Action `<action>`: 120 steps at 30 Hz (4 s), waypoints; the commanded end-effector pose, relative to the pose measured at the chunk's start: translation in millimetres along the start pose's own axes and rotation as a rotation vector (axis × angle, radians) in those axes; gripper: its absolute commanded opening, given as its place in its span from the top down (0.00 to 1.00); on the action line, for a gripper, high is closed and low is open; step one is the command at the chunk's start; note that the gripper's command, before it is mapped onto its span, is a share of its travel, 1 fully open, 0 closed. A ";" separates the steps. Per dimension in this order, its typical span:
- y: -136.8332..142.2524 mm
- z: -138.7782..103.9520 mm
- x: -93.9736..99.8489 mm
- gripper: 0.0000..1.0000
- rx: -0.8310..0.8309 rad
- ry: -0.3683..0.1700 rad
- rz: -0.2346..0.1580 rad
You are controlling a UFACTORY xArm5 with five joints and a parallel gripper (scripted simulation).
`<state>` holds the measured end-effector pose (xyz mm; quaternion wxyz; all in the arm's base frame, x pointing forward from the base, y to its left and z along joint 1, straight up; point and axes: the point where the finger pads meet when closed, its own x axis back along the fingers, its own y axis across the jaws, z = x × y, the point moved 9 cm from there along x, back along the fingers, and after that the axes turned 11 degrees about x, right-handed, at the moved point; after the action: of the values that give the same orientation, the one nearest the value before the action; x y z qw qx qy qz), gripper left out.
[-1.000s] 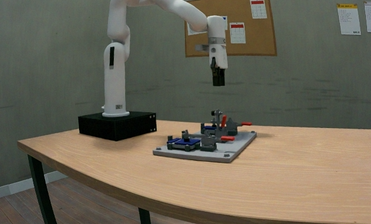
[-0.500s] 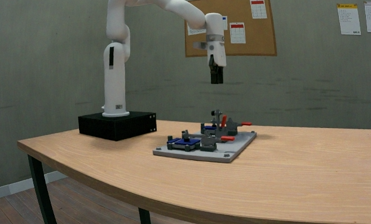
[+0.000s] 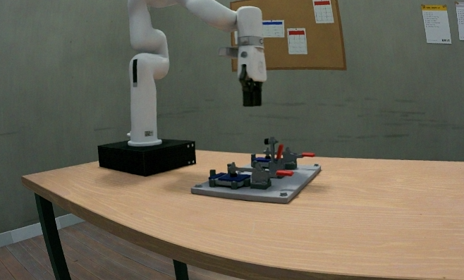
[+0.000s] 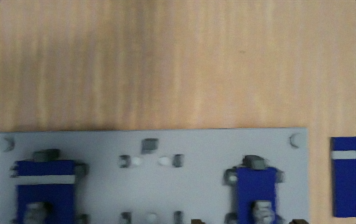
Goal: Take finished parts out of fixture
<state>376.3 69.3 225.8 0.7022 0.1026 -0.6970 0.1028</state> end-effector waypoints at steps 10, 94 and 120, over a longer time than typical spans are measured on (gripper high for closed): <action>-157.9 25.5 4.1 0.52 0.010 -0.011 0.003; -196.5 -115.2 -54.5 0.52 0.009 -0.011 0.003; -197.0 -117.0 -93.8 0.52 0.009 -0.011 0.003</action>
<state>542.7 -85.7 137.3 0.6995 0.1061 -0.6988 0.1058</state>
